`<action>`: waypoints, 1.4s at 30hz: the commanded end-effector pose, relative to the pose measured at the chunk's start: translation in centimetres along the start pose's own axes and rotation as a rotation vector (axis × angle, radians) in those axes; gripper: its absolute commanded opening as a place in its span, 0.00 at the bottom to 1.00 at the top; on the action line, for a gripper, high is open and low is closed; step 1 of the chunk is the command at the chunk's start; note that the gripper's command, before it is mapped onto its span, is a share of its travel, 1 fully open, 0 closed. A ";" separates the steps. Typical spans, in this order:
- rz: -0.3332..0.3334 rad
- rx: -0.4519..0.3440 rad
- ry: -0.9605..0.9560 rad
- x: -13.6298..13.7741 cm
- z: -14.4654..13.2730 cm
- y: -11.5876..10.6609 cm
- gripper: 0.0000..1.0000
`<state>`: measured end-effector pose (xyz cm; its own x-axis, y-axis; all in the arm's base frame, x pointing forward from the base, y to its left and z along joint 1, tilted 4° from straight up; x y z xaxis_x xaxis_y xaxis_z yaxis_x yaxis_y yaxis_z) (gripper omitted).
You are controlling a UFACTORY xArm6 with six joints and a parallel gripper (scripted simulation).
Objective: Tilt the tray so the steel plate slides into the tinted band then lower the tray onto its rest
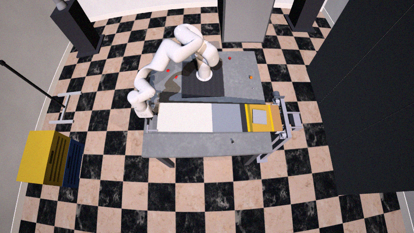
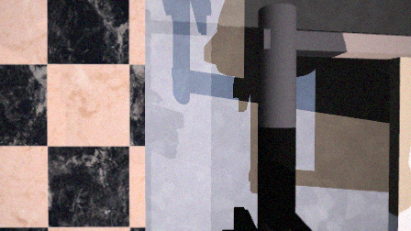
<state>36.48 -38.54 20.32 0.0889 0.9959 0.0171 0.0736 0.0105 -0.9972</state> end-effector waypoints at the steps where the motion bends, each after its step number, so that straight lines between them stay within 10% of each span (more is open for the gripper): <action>1: 0.003 -0.003 0.000 -0.4 -0.2 1.8 0.00; 11: 0.003 -0.003 0.000 -0.8 -0.2 8.7 0.00; 42: 0.003 -0.003 0.000 -0.9 -0.2 10.6 0.00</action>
<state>37.27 -39.19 9.83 0.0888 0.9959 0.0178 0.0730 0.0113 -0.9973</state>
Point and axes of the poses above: the point where the finger pads meet when closed, its own y axis out along the fingers, its own x axis across the jaws, z = x × y, the point moved 6 cm from there along -y, back along the fingers, and after that the axes turned 2 degrees about y, right-handed, at the moved point
